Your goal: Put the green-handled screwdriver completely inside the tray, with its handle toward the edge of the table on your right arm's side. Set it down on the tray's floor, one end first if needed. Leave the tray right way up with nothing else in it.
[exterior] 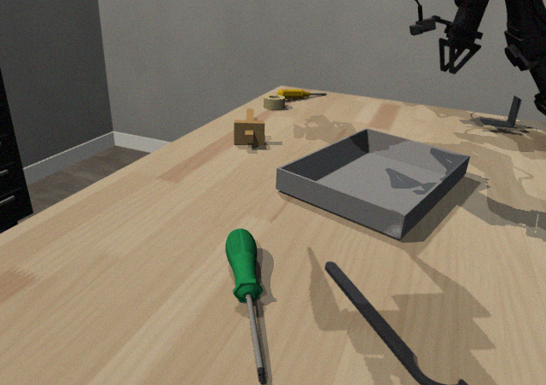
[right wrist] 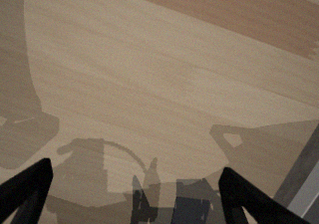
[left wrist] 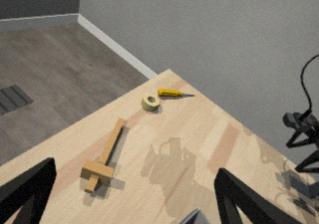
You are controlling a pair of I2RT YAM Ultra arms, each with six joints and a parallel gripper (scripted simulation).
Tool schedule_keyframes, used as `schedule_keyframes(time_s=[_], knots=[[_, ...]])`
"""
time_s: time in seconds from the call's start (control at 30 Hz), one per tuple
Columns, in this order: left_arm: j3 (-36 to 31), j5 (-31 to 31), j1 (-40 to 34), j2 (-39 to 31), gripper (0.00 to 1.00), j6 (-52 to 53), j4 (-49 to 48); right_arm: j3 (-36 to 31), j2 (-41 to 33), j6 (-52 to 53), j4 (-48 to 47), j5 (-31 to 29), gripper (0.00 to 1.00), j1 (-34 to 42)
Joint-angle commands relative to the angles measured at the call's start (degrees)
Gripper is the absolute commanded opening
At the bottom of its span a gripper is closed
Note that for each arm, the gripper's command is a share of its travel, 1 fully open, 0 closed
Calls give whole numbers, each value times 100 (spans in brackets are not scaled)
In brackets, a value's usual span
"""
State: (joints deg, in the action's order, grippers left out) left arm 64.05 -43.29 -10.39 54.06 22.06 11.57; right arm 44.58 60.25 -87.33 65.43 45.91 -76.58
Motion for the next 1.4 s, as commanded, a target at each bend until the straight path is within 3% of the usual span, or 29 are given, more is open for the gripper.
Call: schedule_keyframes(time_s=[0.0, 0.27, 0.5, 0.57, 0.6, 0.87, 1.03, 1.37], knots=[[-122, 273, 103, -387, 100, -267, 206, 270, -106, 973, -360, 299, 100, 160], [-1151, 582, 1443, -1586, 100, -803, 861, 917, 112, 3924, -1765, 24, 100, 1621], [-1577, 650, 2836, -1999, 100, -832, 1295, 1752, 648, 6267, -2873, -613, 100, 2858], [-1577, 650, 2836, -1999, 100, -832, 1295, 1752, 648, 6267, -2873, -613, 100, 2858], [-1667, 701, 3251, -2068, 100, -828, 1479, 1920, 792, 6883, -3215, -1005, 100, 3165], [-2105, 1676, 4825, -1940, 100, -1072, 1812, 3003, 1592, 8905, -4053, -2111, 100, 4249], [-2273, 2061, 5501, -1604, 100, -1121, 1724, 3713, 2145, 9532, -4193, -2744, 100, 4689], [-2281, 2215, 5635, -1198, 100, -1142, 1644, 4527, 2717, 9808, -3954, -3136, 100, 4994]])
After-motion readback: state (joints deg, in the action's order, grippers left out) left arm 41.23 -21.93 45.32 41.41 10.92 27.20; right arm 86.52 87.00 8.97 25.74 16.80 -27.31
